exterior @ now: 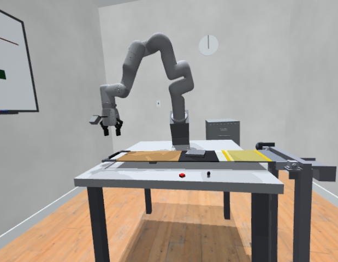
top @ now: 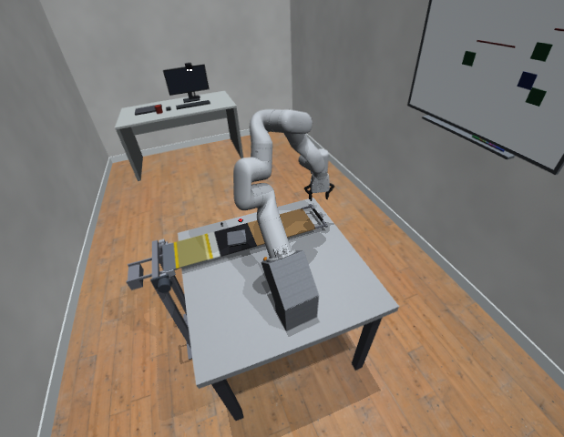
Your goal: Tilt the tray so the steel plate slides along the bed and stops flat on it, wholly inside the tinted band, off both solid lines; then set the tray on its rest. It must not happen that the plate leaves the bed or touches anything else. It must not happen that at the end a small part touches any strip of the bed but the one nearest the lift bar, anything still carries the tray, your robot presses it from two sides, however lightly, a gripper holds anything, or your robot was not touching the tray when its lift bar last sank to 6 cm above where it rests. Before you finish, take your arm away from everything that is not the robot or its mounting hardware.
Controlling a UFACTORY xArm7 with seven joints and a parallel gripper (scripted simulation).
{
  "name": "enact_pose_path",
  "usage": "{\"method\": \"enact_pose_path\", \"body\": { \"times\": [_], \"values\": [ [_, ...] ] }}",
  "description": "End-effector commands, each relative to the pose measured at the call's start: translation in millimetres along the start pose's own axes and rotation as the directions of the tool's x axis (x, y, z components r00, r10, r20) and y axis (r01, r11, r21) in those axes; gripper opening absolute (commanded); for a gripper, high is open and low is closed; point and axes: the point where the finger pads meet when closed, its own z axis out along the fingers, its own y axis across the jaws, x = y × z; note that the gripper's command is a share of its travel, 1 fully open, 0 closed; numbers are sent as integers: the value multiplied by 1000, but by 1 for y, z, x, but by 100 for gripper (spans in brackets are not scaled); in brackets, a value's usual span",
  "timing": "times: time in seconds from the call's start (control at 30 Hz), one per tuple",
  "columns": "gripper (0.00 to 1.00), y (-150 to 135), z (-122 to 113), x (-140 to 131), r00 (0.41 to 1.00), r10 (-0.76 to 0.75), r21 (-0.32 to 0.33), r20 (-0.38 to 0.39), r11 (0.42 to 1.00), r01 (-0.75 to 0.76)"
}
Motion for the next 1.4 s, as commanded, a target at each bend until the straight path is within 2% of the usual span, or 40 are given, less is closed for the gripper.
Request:
{"method": "enact_pose_path", "body": {
  "times": [0.0,0.4,0.47,0.9,0.97,1.37],
  "values": [
    [100,1,2,-1,996,90,2,4,996,-90],
    [100,1,6,-2,978,207,5,10,978,-207],
    [100,0,9,-4,953,304,6,14,953,-304],
    [100,0,15,-6,853,521,6,25,853,-521],
    [100,0,15,-6,853,521,6,25,853,-521],
    [100,-1,22,-9,676,736,-2,34,677,-736]
  ]
}}
